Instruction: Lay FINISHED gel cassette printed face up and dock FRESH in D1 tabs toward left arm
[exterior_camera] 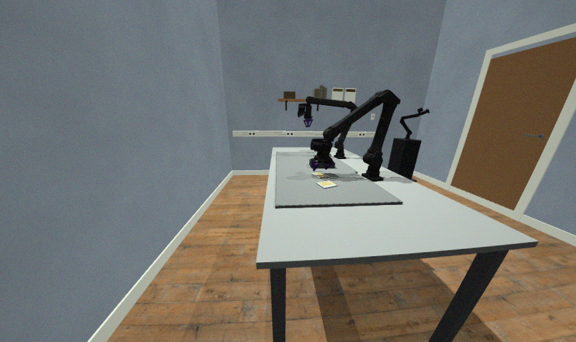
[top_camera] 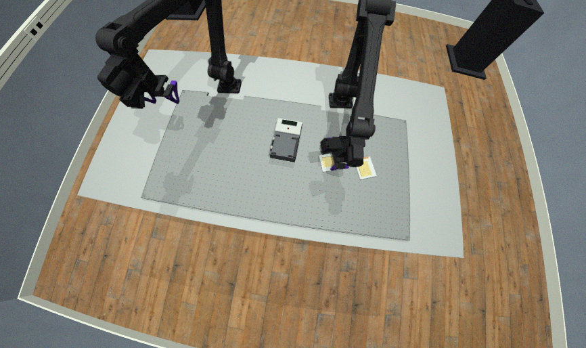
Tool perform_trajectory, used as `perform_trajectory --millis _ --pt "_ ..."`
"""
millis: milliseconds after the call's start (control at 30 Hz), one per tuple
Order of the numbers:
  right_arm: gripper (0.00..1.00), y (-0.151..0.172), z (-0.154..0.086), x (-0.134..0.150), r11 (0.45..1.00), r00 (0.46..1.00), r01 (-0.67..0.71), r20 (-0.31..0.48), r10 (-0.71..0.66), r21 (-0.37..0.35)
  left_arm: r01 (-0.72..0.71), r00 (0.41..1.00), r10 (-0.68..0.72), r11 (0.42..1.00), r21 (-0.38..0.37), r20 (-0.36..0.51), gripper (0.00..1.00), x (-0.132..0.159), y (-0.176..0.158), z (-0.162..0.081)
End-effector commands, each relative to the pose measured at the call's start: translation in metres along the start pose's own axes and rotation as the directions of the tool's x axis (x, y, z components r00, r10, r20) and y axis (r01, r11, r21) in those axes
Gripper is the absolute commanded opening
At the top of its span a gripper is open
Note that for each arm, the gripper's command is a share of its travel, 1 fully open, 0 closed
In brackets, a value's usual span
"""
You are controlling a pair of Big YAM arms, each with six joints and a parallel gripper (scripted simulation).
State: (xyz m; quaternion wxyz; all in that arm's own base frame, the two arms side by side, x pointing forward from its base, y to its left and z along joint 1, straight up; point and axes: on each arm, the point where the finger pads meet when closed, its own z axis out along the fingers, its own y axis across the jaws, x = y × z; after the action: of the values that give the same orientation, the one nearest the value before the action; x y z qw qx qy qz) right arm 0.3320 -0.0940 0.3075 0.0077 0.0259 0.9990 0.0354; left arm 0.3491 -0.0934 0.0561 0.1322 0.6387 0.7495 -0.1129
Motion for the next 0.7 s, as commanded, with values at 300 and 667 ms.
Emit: perform_trajectory --millis 300,667 --pt "1.0 -0.0048 -0.02 -0.01 1.0 1.0 -0.02 0.014 0.02 0.002 0.001 1.0 -0.001 1.0 -0.01 0.001 0.98 0.001 0.0033 0.0089" --pt "1.0 -0.0048 -0.02 -0.01 1.0 1.0 -0.02 0.014 0.02 0.002 0.001 1.0 -0.001 1.0 -0.01 0.001 0.98 0.001 0.0033 0.0089"
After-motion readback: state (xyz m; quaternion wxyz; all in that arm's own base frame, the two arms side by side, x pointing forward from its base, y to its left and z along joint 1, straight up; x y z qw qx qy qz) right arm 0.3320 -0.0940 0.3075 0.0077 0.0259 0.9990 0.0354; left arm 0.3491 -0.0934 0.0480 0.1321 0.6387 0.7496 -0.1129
